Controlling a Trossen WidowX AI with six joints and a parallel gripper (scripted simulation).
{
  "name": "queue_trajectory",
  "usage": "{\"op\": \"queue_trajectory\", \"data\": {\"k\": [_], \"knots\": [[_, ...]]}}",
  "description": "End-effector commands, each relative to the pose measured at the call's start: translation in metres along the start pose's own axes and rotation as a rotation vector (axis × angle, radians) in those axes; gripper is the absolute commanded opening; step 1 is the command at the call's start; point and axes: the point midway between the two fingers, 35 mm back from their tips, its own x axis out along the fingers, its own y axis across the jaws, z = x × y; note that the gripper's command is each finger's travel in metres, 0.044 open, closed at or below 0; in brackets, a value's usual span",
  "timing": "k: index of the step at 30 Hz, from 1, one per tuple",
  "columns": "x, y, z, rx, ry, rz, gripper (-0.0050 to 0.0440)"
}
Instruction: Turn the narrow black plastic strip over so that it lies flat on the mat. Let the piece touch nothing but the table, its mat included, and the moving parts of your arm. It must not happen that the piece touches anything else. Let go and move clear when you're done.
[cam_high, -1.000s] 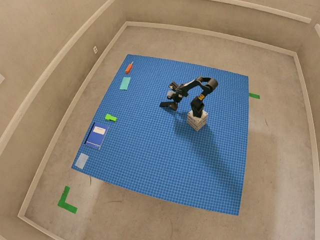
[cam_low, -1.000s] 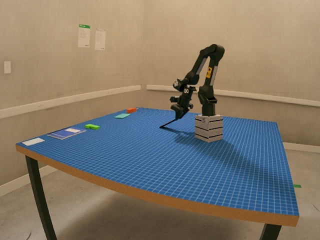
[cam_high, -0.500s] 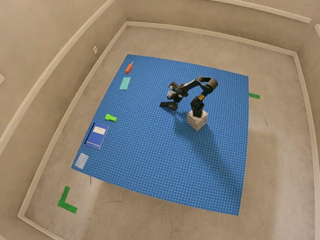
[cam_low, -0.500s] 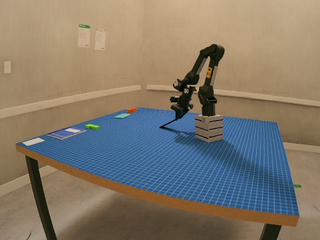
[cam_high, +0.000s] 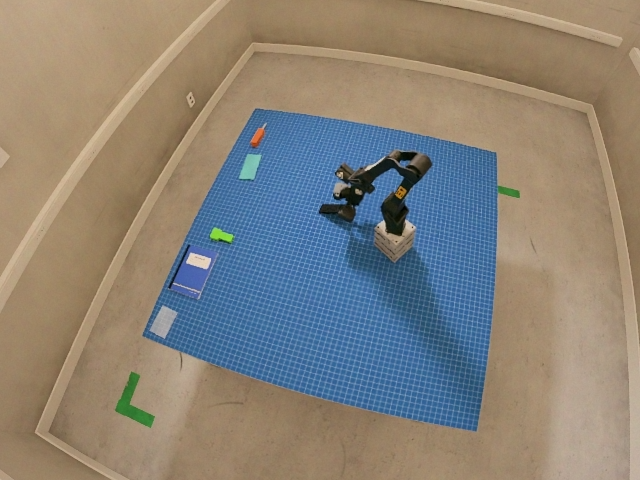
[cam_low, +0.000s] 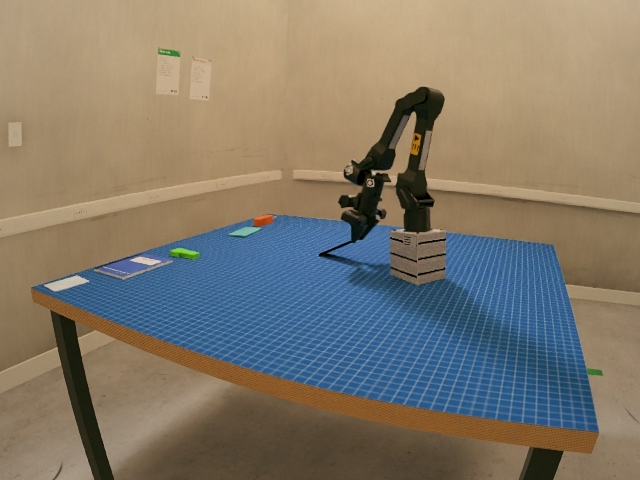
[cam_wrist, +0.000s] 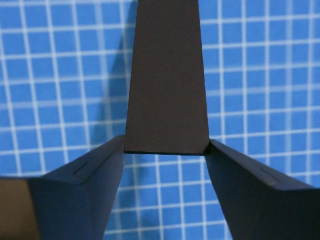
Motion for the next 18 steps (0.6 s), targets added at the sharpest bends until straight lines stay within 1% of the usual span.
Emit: {"op": "queue_trajectory", "data": {"k": [1, 4, 6, 9, 11, 12, 17, 18], "knots": [[0.006, 0.0, -0.005, -0.003, 0.023, -0.004, 0.0224], [0.008, -0.001, -0.007, -0.003, 0.024, -0.004, 0.0224], [0.007, -0.002, 0.001, -0.002, 0.023, -0.008, 0.0224], [0.009, -0.002, -0.001, 0.0, 0.092, -0.007, 0.0224], [0.017, -0.002, -0.004, -0.001, 0.089, -0.008, 0.0224], [0.02, 0.0, -0.013, -0.002, 0.106, -0.004, 0.0224], [0.021, 0.0, -0.014, -0.002, 0.107, -0.004, 0.0224], [0.02, -0.002, -0.006, -0.002, 0.096, -0.008, 0.0224]]}}
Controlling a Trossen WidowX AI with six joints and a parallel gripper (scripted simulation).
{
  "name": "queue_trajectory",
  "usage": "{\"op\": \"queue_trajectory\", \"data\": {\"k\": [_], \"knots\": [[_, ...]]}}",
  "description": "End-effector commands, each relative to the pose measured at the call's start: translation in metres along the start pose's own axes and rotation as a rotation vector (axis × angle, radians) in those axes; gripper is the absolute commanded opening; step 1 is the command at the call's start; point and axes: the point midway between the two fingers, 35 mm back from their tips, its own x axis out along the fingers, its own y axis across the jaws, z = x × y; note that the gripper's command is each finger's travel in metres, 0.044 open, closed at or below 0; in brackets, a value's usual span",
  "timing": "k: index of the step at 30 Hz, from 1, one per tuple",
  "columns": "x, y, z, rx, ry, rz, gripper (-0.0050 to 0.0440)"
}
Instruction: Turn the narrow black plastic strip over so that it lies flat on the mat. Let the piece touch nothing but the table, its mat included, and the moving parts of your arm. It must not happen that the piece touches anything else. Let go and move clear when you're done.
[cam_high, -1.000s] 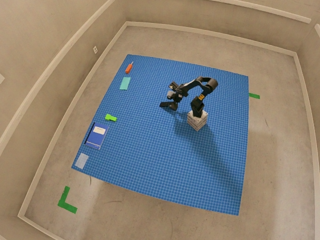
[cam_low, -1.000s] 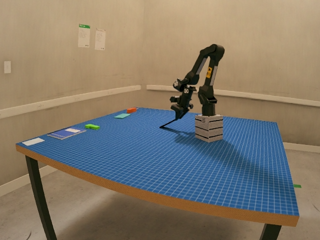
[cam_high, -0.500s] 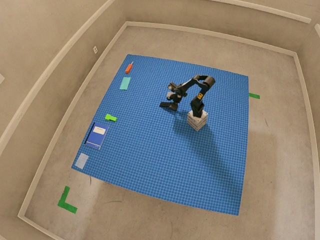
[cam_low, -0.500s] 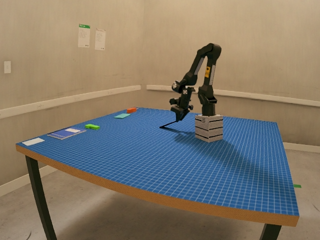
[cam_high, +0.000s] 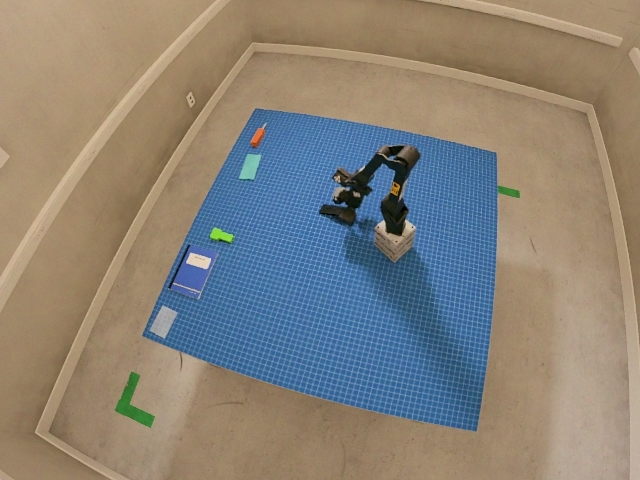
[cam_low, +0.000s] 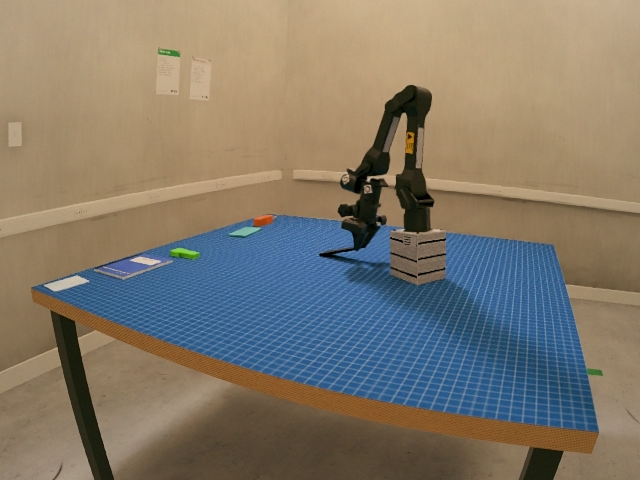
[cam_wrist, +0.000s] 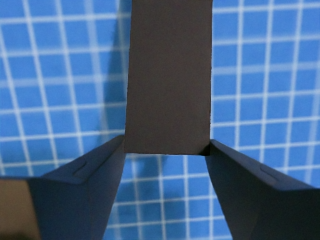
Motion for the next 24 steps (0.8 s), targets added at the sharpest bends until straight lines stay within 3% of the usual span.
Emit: {"op": "queue_trajectory", "data": {"k": [1, 4, 24], "knots": [[0.001, -0.002, 0.006, 0.0, 0.007, -0.007, 0.0224], [0.005, -0.002, 0.005, 0.0, 0.071, -0.007, 0.0224], [0.033, -0.001, -0.005, -0.001, 0.158, -0.005, 0.0224]]}}
